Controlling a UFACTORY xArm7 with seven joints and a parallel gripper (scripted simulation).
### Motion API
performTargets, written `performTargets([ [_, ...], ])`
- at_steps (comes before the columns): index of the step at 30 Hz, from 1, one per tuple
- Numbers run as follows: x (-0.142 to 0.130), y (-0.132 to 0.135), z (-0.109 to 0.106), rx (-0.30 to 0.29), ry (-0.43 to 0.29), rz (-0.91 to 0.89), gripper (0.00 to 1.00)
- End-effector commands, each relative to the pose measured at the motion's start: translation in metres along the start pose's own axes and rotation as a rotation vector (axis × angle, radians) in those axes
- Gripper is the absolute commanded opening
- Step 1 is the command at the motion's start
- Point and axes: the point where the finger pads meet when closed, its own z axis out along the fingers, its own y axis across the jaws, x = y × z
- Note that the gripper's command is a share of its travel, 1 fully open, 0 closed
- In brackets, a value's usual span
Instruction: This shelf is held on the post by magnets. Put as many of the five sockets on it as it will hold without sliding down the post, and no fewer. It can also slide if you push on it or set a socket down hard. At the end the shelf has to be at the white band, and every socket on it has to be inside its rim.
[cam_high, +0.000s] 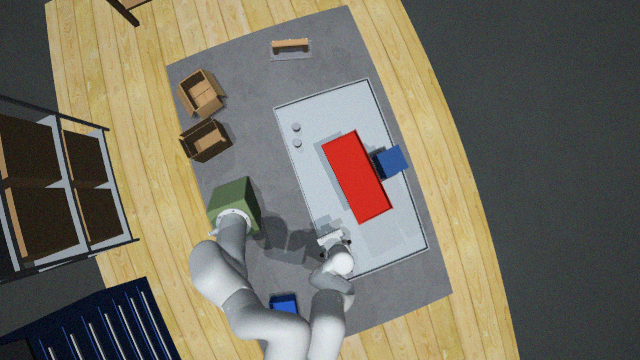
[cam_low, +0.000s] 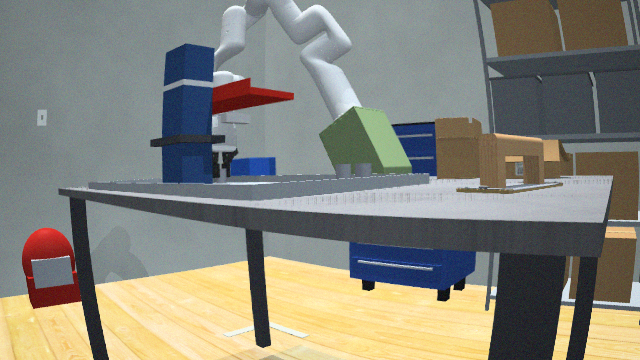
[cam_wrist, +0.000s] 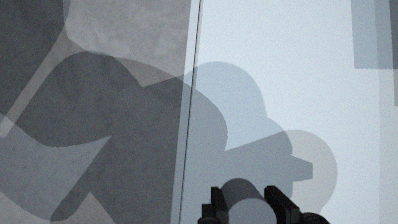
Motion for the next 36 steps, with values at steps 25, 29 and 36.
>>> performTargets([
  [25, 0.000, 0.001, -0.030, -0.002, 0.000, 0.000, 0.00],
  [29, 0.000, 0.001, -0.030, -0.002, 0.000, 0.000, 0.00],
  [36, 0.000, 0.001, -0.031, -0.002, 0.000, 0.000, 0.00],
])
